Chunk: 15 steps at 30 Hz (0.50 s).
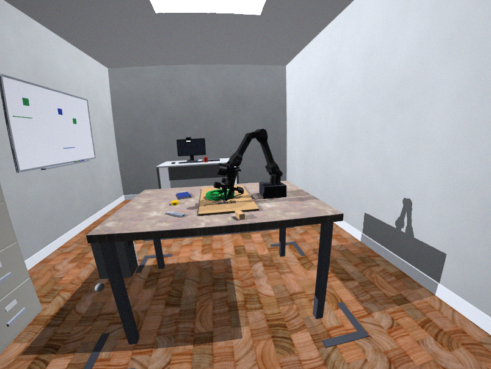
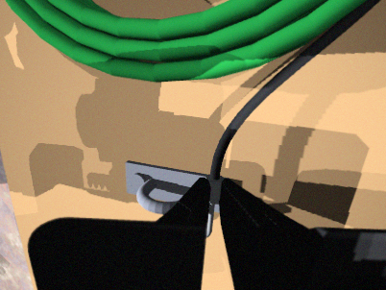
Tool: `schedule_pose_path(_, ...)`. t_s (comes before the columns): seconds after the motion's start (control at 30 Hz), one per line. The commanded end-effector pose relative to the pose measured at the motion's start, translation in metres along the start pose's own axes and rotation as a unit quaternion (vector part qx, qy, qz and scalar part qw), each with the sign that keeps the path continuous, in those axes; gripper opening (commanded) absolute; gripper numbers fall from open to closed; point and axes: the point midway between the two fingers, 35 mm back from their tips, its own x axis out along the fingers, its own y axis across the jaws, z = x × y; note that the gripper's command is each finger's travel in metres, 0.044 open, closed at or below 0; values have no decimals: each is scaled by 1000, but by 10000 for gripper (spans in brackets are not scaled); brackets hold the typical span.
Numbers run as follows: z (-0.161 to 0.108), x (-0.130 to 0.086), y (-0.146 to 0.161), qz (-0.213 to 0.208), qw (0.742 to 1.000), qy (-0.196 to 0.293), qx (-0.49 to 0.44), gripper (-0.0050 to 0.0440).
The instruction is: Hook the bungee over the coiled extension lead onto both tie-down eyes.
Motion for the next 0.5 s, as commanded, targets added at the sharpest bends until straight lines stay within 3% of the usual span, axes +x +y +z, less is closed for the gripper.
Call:
schedule_pose_path(0.0,-2,-6,10,14,1000,5,0,-50)
schedule_pose_path(0.47,0,-7,10,13,1000,4,1,-50)
